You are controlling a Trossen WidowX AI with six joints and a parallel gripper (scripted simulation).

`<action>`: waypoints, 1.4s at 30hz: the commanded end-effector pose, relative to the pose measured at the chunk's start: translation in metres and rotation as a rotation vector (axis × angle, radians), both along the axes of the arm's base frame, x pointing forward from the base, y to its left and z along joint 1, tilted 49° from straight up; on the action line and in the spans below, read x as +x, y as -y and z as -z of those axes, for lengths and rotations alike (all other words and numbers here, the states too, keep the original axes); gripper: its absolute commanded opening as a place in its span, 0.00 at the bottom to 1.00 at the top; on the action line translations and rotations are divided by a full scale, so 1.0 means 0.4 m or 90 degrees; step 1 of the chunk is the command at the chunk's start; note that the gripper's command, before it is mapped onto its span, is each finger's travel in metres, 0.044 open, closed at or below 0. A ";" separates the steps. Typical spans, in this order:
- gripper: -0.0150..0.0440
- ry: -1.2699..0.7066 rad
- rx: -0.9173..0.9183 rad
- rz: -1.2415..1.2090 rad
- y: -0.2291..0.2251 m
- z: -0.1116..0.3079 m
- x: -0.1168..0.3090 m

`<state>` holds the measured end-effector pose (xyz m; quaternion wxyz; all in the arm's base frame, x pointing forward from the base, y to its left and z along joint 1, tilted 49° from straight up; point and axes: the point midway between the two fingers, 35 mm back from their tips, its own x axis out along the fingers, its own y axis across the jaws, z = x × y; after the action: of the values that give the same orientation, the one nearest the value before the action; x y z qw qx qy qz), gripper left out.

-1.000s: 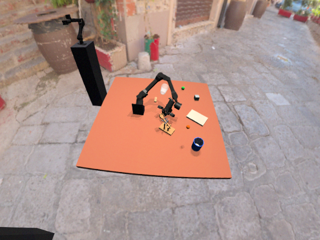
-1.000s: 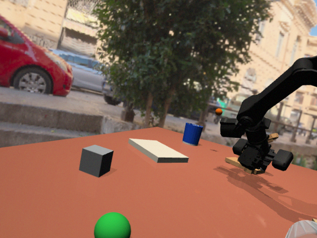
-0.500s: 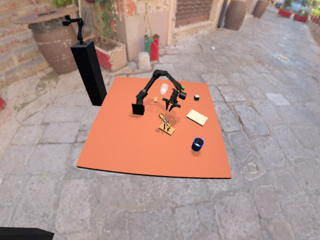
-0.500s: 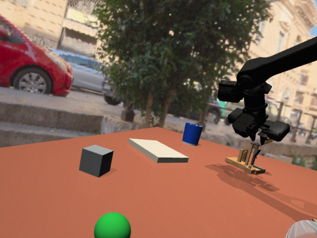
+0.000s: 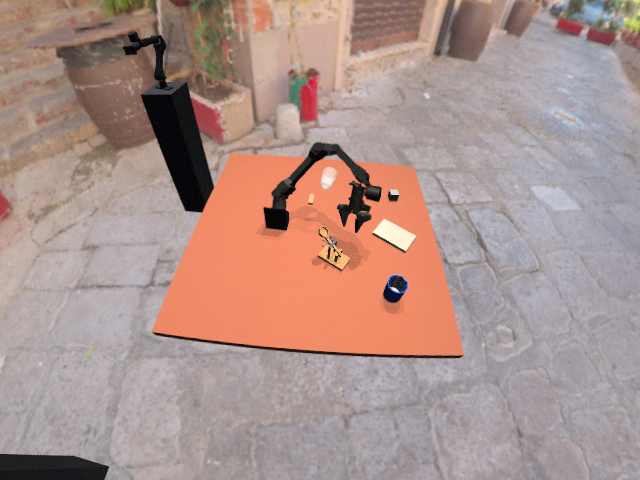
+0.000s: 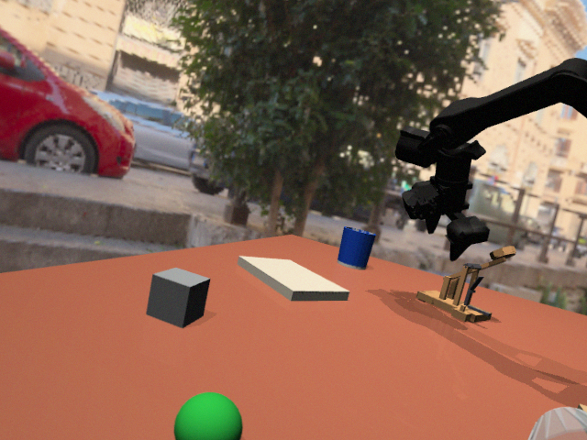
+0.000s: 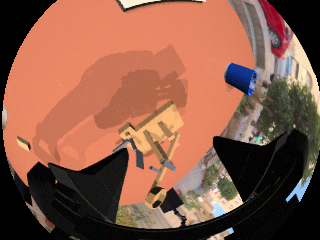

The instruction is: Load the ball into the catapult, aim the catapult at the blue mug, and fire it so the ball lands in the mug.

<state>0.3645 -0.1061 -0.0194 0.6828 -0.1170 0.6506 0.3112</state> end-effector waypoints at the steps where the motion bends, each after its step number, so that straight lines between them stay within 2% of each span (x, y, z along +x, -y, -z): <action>1: 1.00 0.014 0.011 0.074 0.037 0.022 0.035; 26: 1.00 0.114 0.150 0.559 0.333 0.124 0.207; 42: 1.00 0.161 0.307 0.835 0.556 0.178 0.222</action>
<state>0.4534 -0.3142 -0.0853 0.8108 0.3886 0.4363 -0.0346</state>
